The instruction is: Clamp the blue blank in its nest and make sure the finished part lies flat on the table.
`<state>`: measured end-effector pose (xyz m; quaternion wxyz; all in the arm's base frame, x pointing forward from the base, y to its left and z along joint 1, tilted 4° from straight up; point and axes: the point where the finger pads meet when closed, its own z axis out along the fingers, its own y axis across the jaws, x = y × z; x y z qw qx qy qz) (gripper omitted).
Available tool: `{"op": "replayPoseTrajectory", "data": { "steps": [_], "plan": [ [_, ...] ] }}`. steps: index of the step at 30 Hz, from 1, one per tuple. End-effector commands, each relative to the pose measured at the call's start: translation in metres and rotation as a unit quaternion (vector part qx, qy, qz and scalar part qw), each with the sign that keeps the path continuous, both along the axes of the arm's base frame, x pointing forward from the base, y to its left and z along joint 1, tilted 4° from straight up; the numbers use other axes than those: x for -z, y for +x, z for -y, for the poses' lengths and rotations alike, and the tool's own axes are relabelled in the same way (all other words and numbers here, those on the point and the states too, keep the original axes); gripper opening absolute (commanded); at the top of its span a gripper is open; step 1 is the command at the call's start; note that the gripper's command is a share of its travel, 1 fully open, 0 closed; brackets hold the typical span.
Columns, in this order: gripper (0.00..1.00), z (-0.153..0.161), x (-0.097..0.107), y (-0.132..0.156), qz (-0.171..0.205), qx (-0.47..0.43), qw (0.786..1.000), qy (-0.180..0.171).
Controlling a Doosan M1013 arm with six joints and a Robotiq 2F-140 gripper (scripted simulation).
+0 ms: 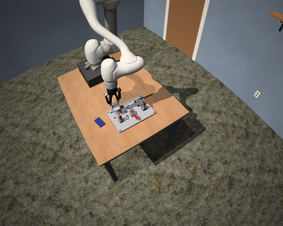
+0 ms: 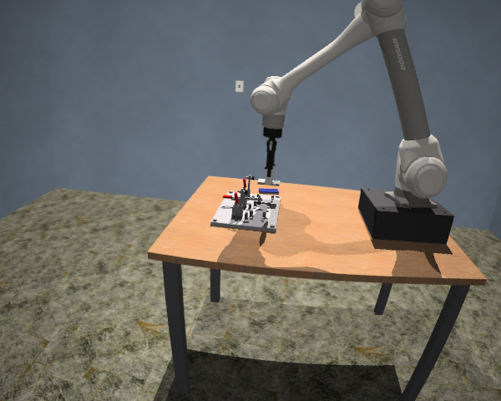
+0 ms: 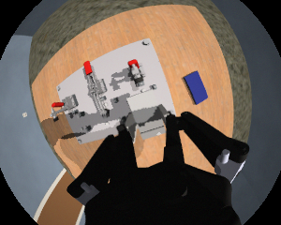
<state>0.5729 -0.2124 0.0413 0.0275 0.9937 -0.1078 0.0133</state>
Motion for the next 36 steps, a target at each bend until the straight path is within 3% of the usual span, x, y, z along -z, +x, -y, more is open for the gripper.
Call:
{"op": "replayPoseTrajectory", "data": {
  "steps": [1, 12, 27, 29, 36],
  "plan": [
    [0.00, -0.003, 0.000, 0.001, 0.000, 0.000, 1.000, 0.000],
    [0.00, -0.048, 0.002, 0.011, 0.000, 0.000, 1.000, 0.000],
    [0.00, -0.199, 0.010, 0.044, 0.000, 0.000, 1.000, 0.000],
    [0.00, -0.199, 0.010, 0.044, 0.000, 0.000, 1.000, 0.000],
    [0.00, -0.268, 0.014, 0.059, 0.000, 0.000, 1.000, 0.000]
  ]
}}
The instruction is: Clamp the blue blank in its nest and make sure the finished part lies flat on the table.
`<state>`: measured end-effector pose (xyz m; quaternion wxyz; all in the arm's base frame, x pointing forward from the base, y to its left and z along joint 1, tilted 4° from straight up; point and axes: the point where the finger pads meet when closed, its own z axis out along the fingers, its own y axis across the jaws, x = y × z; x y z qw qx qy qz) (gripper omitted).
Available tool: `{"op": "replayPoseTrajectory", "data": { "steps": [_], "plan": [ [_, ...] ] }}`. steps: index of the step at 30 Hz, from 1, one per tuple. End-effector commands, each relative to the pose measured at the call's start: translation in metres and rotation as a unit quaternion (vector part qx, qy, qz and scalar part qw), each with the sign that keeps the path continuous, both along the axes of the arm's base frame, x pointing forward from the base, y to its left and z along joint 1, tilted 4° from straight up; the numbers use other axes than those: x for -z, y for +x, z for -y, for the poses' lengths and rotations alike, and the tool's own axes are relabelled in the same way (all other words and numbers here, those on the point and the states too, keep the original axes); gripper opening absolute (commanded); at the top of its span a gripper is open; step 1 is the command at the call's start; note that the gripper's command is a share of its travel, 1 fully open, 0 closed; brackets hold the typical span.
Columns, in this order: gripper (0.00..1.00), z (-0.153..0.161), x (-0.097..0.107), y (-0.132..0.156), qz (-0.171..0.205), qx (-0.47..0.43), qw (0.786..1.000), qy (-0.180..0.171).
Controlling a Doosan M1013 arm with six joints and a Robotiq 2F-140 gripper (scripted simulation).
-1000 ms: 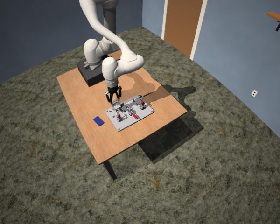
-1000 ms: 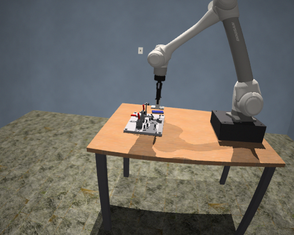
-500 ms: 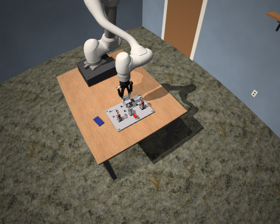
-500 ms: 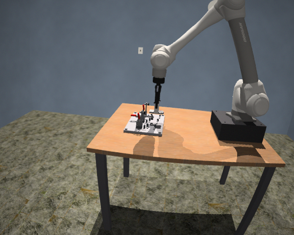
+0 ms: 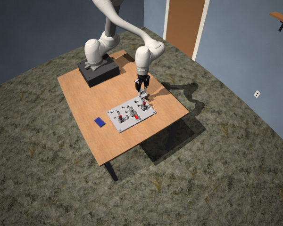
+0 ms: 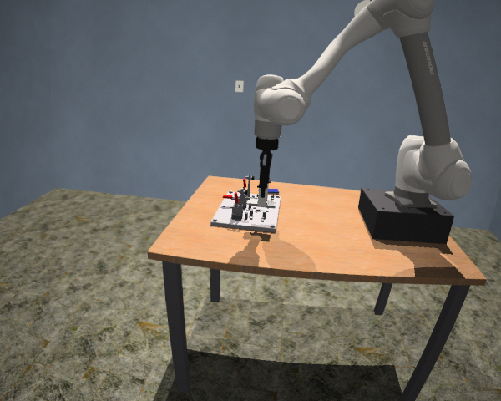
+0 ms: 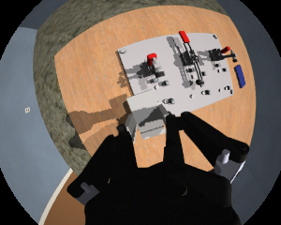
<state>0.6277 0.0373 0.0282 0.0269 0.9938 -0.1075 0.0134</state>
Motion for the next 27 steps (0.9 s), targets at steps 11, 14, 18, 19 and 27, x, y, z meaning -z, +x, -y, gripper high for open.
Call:
{"op": "replayPoseTrajectory", "data": {
  "steps": [11, 14, 18, 19, 27],
  "plan": [
    [0.00, -0.068, 0.004, 0.016, 0.000, 0.000, 1.000, -0.001],
    [0.00, -0.073, 0.004, 0.017, 0.000, 0.000, 1.000, -0.001],
    [0.00, -0.075, 0.004, 0.017, 0.000, 0.000, 1.000, -0.001],
    [0.00, -0.075, 0.004, 0.017, 0.000, 0.000, 1.000, -0.001],
    [0.00, -0.075, 0.004, 0.017, 0.000, 0.000, 1.000, -0.001]
  ]
}}
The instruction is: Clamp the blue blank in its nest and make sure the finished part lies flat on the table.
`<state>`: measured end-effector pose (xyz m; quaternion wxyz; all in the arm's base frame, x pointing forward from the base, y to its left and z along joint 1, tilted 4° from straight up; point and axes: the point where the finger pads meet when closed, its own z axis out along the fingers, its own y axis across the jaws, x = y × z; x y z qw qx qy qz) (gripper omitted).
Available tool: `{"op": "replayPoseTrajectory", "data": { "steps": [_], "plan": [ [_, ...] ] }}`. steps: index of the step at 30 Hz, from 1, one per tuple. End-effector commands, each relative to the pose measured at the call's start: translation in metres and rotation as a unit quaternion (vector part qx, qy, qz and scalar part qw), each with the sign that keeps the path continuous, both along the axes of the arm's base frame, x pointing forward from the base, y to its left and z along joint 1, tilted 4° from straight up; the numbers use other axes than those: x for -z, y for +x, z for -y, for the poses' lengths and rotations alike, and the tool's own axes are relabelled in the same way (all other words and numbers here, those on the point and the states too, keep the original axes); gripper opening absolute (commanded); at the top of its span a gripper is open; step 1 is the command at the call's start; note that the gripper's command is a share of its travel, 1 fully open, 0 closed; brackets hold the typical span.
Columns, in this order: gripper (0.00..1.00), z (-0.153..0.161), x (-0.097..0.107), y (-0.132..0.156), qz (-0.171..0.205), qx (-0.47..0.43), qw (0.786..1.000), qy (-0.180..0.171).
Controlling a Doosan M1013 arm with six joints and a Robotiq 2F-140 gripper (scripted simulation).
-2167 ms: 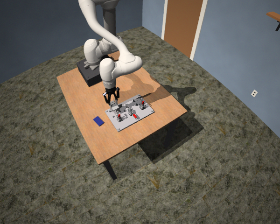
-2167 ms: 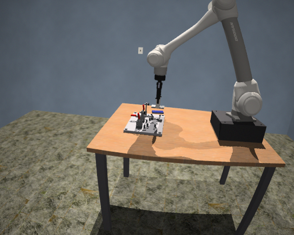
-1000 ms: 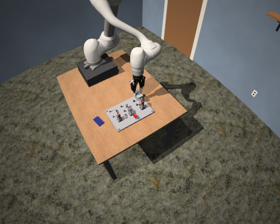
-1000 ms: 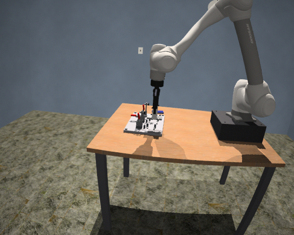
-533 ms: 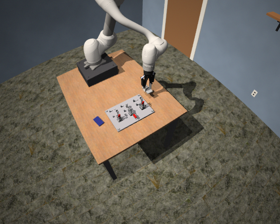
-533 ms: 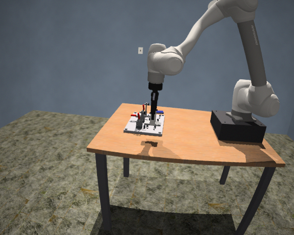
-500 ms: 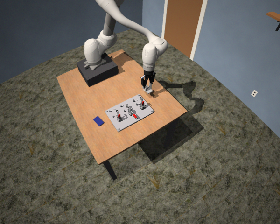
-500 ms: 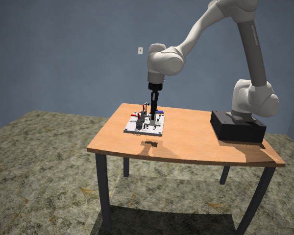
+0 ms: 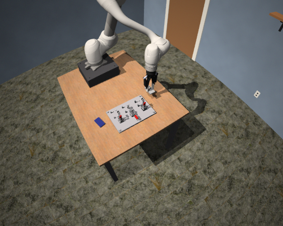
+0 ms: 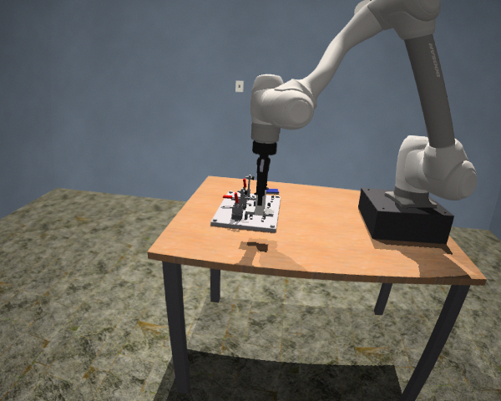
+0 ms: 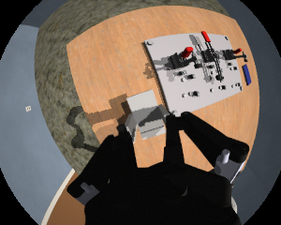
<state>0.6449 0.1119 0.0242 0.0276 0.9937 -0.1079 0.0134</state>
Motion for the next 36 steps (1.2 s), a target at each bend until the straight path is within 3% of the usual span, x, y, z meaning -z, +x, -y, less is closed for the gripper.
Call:
{"op": "replayPoseTrajectory", "data": {
  "steps": [1, 8, 17, 29, 36],
  "plan": [
    [0.00, 0.000, 0.000, 0.000, 0.000, 0.000, 1.000, 0.000],
    [0.00, 0.000, 0.003, 0.000, 0.000, 0.000, 1.000, 0.000],
    [0.00, 0.001, 0.022, 0.000, 0.000, 0.000, 1.000, 0.000],
    [0.00, 0.004, 0.069, 0.001, 0.000, 0.000, 1.000, 0.000],
    [0.00, 0.005, 0.080, 0.002, 0.000, 0.000, 1.000, 0.000]
  ]
}}
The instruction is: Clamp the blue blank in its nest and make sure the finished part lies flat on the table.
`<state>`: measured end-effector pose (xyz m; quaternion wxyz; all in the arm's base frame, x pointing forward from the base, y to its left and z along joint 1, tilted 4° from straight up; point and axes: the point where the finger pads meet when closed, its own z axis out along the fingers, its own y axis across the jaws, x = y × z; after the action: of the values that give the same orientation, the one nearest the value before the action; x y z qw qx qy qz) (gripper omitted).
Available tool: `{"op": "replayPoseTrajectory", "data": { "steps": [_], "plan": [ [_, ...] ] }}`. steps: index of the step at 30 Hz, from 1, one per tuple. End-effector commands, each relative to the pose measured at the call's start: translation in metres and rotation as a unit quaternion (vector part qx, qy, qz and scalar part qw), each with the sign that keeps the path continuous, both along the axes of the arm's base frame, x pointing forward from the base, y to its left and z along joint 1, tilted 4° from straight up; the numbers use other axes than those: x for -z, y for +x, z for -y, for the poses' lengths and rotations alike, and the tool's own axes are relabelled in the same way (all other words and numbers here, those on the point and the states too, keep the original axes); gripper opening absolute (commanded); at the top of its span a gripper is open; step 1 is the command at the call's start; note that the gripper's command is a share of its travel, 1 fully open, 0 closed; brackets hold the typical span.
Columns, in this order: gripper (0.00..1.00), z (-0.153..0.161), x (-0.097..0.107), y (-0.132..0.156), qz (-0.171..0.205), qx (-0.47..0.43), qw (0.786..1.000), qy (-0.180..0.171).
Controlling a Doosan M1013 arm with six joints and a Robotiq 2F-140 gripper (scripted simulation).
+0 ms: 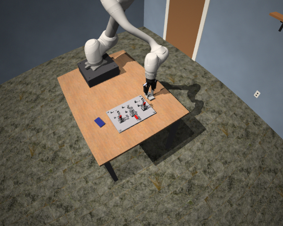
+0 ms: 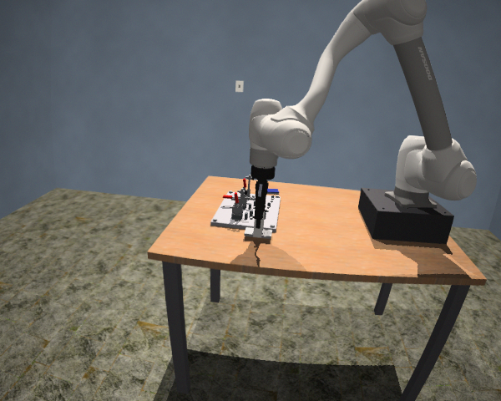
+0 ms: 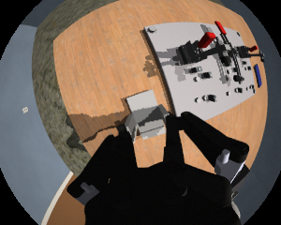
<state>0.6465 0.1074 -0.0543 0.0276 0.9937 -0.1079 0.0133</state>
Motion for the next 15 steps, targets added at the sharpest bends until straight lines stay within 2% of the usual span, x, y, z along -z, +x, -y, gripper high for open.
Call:
{"op": "replayPoseTrajectory", "data": {
  "steps": [1, 15],
  "plan": [
    [0.00, 0.0001, 0.0026, 0.0001, 0.000, 0.000, 1.000, 0.000],
    [0.00, 0.0002, 0.0042, 0.0001, 0.000, 0.000, 1.000, 0.000]
  ]
}}
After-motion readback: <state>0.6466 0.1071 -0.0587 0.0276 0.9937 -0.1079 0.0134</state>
